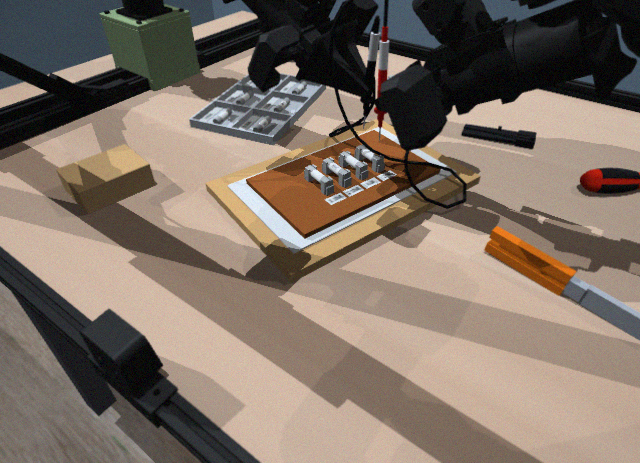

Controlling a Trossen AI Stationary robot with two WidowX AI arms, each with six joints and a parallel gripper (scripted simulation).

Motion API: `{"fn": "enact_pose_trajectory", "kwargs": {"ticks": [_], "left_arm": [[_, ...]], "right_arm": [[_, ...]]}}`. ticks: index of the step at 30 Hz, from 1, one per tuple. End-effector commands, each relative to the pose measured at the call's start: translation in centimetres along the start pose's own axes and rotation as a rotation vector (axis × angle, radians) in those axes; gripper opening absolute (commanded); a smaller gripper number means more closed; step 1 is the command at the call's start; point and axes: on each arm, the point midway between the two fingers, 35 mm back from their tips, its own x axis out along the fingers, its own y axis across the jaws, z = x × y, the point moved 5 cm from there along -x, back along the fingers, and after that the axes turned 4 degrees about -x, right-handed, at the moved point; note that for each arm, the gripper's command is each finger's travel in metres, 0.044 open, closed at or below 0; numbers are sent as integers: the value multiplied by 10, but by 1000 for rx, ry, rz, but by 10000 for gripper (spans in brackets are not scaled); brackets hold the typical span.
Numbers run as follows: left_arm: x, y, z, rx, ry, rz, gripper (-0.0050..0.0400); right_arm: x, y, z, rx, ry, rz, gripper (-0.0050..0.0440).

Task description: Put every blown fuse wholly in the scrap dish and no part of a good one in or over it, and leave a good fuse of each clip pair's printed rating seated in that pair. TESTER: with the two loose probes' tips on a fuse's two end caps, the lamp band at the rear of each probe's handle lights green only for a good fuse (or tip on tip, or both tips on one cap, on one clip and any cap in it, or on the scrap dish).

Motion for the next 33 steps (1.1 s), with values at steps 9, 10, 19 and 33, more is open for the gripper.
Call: {"fn": "enact_pose_trajectory", "kwargs": {"ticks": [9,10,19,33], "left_arm": [[3,2,-5,0,-3,1,-50],[3,2,-6,0,-2,1,-50],[6,2,-11,0,-3,1,-50],[8,2,-13,0,-4,1,-50]], "right_arm": [[2,-1,-1,-2,-17,-1,-50],[3,-1,-2,-2,-15,-1,-50],[6,0,-7,-2,-16,-1,-50],[7,0,-8,-2,-18,-1,-50]]}}
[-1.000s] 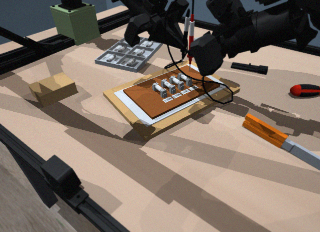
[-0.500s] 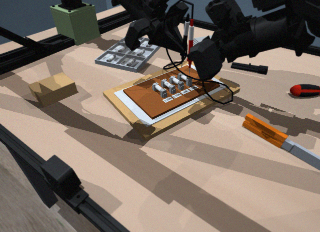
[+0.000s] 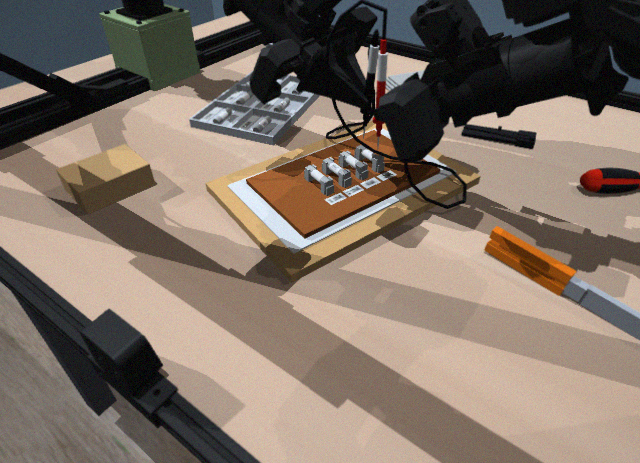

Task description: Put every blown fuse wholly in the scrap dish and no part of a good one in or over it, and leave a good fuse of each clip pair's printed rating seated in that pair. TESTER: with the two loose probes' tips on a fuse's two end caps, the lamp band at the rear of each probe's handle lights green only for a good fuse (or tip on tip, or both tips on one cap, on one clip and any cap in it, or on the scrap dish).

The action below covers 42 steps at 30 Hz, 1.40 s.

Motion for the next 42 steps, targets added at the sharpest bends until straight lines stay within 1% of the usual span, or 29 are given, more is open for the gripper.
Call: {"fn": "enact_pose_trajectory", "kwargs": {"ticks": [1,6,7,10,13,23,24,27,42], "left_arm": [[1,2,-2,1,1,2,-50],[1,2,-3,1,2,2,-50],[1,2,-3,1,1,2,-50],[2,2,-4,1,1,2,-50],[2,2,-5,1,2,2,-50],[4,2,-7,1,1,2,-50],[4,2,-7,1,1,2,-50],[4,2,-8,1,1,2,-50],[6,2,-12,1,1,2,-50]], "right_arm": [[0,-1,2,-2,-11,-1,-50],[0,-1,1,-2,-11,-1,-50],[-1,-1,8,-2,-31,-2,-50],[2,-1,0,-2,-12,-1,-50],[2,-1,-1,-2,-10,-1,-50],[3,-1,-3,-2,-11,-1,-50],[1,-1,2,-2,-27,-2,-50],[4,-1,-4,-2,-12,-1,-50],[6,0,-9,-3,-8,-2,-50]]}}
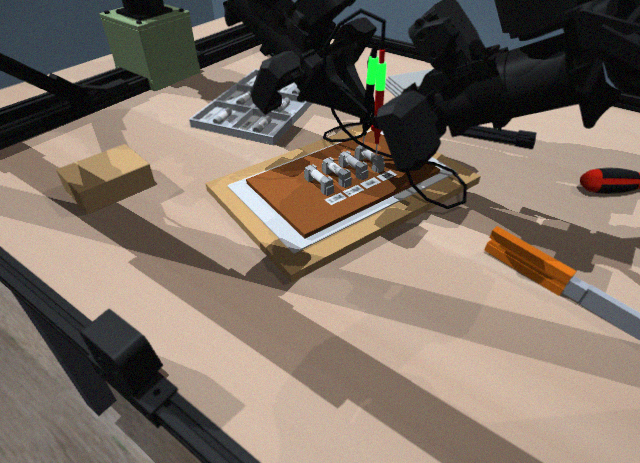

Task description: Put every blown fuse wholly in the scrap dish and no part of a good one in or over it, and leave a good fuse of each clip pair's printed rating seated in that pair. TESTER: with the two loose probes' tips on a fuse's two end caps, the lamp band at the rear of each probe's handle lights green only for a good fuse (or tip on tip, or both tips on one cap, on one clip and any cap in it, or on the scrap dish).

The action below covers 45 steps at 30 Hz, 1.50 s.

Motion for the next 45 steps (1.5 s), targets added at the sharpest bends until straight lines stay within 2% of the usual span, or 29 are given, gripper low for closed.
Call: {"fn": "enact_pose_trajectory", "kwargs": {"ticks": [1,2,45], "left_arm": [[1,2,-2,1,2,2,-50],[0,0,4,-2,-14,-1,-50],[0,0,4,-2,-14,-1,-50]], "right_arm": [[0,-1,-1,-3,-1,-2,-50],[0,-1,5,0,-18,-2,-50],[0,-1,5,0,-18,-2,-50]]}}
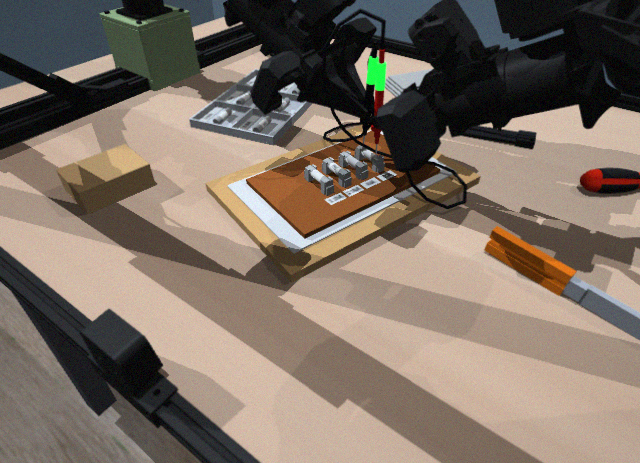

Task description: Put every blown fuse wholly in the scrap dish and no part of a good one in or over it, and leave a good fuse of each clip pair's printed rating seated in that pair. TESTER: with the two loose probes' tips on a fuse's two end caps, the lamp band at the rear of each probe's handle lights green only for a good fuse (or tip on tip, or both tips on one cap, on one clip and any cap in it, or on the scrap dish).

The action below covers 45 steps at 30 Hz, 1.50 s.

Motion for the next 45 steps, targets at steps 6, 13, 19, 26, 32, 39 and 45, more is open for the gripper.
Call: {"fn": "enact_pose_trajectory", "kwargs": {"ticks": [6,13,19,26,32,39,45], "left_arm": [[-2,1,3,0,-5,2,-50],[-8,0,17,-2,-21,0,-50],[-11,-1,26,-3,-28,-1,-50],[-14,-2,34,-4,-34,-2,-50],[-18,-2,41,-4,-34,-2,-50],[-20,-2,37,-2,-14,-1,-50],[-27,-3,35,-4,-19,-1,-50]], "right_arm": [[-3,-1,6,-2,-15,-3,-50],[-7,-2,20,-2,-31,-4,-50],[-11,-3,29,-2,-37,-4,-50],[-15,-3,35,-2,-37,-4,-50],[-19,-4,42,-2,-38,-4,-50],[-21,-4,45,-2,-38,-4,-50],[-28,-1,35,-1,-21,-3,-50]]}}
